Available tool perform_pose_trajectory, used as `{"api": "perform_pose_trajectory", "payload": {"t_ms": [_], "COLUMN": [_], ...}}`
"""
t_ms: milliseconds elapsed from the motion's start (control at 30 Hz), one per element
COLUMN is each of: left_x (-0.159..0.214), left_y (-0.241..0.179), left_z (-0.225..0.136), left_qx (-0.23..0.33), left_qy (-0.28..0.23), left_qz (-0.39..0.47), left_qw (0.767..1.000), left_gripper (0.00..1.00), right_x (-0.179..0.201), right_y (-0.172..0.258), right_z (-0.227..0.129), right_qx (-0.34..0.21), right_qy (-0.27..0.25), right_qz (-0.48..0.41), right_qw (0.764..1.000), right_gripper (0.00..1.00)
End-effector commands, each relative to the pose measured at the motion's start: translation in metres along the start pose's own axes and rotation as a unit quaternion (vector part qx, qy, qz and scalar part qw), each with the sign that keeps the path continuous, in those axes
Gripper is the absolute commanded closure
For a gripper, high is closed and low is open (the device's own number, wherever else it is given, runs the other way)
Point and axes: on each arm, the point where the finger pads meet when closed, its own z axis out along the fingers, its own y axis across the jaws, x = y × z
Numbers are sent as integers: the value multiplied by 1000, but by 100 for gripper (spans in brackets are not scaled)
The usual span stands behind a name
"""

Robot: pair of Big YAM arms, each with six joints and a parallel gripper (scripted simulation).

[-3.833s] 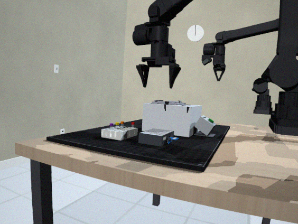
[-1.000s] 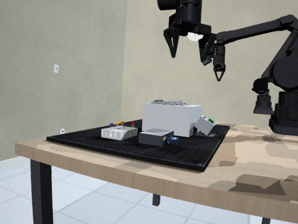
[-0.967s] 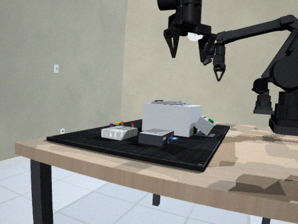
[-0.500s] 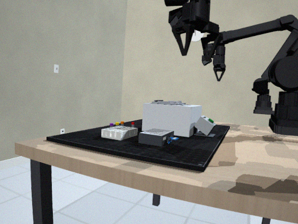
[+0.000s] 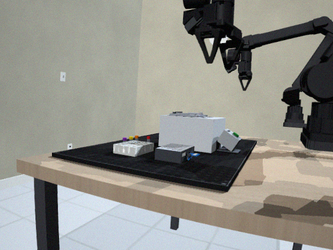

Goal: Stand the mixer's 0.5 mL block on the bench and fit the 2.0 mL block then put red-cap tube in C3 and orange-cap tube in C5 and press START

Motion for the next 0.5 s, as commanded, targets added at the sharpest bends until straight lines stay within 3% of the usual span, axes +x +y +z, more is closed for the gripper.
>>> {"api": "perform_pose_trajectory", "payload": {"t_ms": [0,133,167,333,467], "left_x": [-16,-18,-19,-23,-22], "left_y": [5,5,6,7,7], "left_z": [-18,-17,-17,-18,-18], "left_qx": [-4,-4,-4,-4,-4], "left_qy": [-14,-16,-18,-23,-23], "left_qz": [-53,-99,-110,-161,-171], "left_qw": [998,995,994,987,985], "left_gripper": [0,0,0,0,0], "right_x": [-23,-24,-32,-67,-66], "right_y": [0,0,5,27,25], "right_z": [-32,-34,-33,-30,-26], "right_qx": [3,4,4,4,5], "right_qy": [-40,-43,-43,-46,-39], "right_qz": [0,0,-18,-95,-103], "right_qw": [999,999,999,994,994], "right_gripper": [100,100,0,0,0]}}
